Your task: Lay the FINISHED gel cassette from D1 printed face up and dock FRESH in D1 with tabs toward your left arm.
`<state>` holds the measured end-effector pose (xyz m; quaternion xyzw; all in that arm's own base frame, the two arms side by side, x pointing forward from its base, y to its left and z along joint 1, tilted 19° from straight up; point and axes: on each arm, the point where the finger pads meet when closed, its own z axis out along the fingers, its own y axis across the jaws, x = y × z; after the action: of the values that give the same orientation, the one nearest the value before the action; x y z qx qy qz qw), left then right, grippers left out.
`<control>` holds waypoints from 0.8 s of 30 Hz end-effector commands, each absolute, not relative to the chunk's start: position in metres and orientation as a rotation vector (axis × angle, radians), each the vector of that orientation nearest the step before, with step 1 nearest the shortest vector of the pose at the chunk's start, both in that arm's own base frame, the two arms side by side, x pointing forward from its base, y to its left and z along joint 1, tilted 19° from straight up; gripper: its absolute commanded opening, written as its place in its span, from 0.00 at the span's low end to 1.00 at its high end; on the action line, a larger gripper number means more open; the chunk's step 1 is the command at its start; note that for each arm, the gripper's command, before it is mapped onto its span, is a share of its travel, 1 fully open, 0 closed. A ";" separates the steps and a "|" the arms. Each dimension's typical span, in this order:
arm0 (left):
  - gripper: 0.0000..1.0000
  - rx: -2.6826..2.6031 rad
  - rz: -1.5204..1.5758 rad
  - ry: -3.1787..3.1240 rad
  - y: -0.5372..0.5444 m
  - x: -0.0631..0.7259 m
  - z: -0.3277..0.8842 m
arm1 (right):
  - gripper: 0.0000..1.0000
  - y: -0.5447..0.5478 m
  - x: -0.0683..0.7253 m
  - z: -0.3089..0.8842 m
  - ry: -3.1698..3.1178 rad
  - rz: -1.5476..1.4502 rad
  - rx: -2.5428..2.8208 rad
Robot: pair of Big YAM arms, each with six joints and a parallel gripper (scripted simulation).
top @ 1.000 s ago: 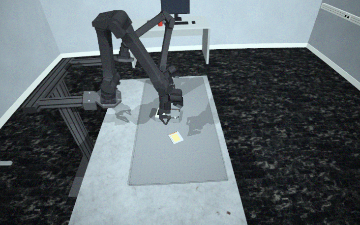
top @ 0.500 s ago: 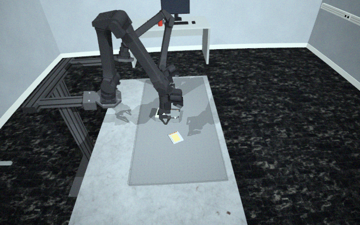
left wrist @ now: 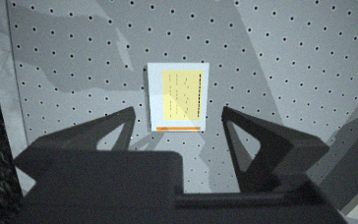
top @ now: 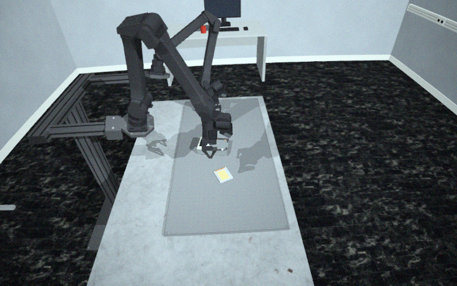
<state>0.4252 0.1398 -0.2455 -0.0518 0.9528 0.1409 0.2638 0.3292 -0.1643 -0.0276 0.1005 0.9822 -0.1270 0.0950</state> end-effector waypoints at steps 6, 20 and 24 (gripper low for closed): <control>0.98 -0.134 0.379 2.550 0.130 0.425 -0.221 | 1.00 -0.167 0.338 -0.020 2.896 -0.380 0.284; 0.98 -0.071 0.393 2.675 0.125 0.419 -0.200 | 1.00 -0.167 0.338 -0.020 2.896 -0.380 0.284; 0.98 -0.004 0.407 2.800 0.121 0.414 -0.181 | 1.00 -0.167 0.338 -0.020 2.896 -0.380 0.284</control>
<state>0.4004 0.1287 -0.2093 -0.0285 0.9738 0.1418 0.1755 0.3292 -0.1643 -0.0276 0.1005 0.9822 -0.1270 0.0950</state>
